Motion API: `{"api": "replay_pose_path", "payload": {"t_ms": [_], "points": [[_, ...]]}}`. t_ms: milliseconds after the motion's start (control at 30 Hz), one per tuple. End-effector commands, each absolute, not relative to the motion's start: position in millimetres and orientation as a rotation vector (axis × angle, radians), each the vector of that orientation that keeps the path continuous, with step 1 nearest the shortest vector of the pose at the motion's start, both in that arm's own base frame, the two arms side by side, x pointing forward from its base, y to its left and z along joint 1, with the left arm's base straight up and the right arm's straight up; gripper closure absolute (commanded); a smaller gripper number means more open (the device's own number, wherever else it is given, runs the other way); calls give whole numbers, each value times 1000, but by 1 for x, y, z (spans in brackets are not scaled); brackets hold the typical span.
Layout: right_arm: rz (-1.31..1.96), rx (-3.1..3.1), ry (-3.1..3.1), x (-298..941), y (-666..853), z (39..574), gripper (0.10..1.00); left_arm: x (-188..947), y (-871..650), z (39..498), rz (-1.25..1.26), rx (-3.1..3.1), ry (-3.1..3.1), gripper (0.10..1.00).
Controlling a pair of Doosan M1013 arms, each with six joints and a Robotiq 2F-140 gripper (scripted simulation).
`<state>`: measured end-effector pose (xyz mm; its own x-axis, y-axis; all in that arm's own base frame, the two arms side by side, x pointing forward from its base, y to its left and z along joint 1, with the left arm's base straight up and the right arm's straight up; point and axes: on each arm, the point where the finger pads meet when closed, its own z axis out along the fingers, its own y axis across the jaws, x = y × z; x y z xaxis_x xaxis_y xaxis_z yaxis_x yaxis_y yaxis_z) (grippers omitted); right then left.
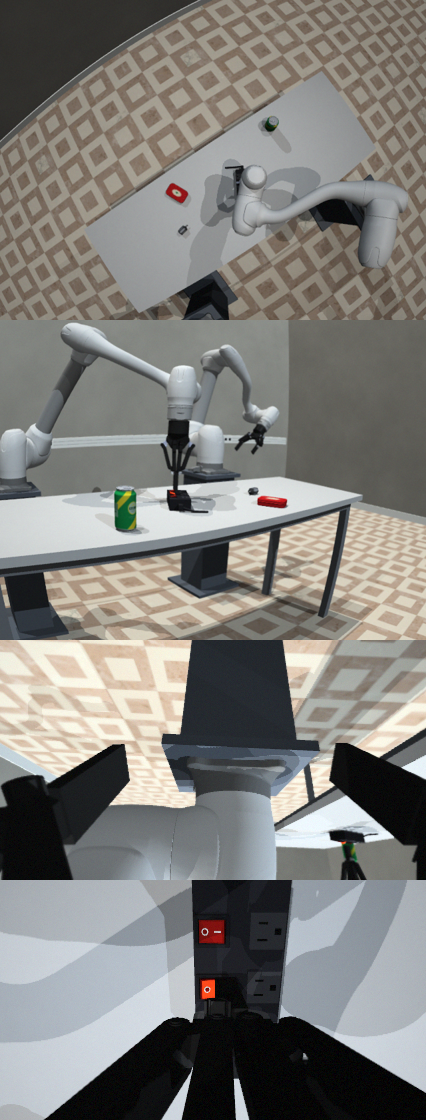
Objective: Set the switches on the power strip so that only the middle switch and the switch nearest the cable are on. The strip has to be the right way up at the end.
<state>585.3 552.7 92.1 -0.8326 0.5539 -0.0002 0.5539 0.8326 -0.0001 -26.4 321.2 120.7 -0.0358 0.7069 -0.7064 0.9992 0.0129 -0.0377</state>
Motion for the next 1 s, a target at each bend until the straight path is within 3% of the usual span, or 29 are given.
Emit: {"api": "replay_pose_path", "payload": {"t_ms": [0, 967], "points": [[2, 909, 3007, 586, 553, 98, 999, -26, 321, 121, -761, 1745, 1795, 98], [2, 909, 3007, 585, 553, 117, 999, -26, 321, 121, -761, 1745, 1795, 98]]}}
